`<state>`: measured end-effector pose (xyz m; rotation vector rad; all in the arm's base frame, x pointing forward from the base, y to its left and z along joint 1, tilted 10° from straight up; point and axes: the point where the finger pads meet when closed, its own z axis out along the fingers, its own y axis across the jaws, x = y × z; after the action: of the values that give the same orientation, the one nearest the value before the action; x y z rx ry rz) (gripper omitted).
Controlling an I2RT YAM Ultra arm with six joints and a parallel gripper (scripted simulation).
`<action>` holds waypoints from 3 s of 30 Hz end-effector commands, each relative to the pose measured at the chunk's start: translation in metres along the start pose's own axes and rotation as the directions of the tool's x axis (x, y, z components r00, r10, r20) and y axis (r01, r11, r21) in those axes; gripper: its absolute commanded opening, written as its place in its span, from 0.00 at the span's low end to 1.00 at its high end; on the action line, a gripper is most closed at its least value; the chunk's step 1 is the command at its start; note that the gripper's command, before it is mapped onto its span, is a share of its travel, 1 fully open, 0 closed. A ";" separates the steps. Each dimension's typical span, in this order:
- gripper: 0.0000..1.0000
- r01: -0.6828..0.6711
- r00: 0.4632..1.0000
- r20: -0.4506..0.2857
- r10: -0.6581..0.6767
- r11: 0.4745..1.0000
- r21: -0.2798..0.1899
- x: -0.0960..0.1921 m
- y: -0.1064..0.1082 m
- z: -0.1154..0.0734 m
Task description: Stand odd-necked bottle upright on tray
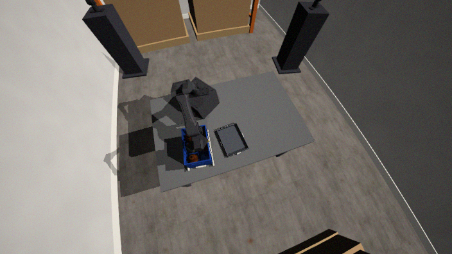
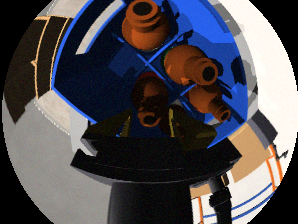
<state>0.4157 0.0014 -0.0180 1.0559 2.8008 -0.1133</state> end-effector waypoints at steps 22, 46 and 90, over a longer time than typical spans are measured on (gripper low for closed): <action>0.00 -0.004 0.999 0.034 0.005 1.000 -0.027 -0.011 0.007 -0.007; 0.00 -0.004 0.999 0.034 0.005 1.000 -0.027 -0.011 0.007 -0.007; 0.61 -0.004 0.999 0.033 0.005 1.000 -0.027 -0.011 0.007 -0.007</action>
<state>0.4164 0.0017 -0.0179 1.0547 2.7991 -0.1093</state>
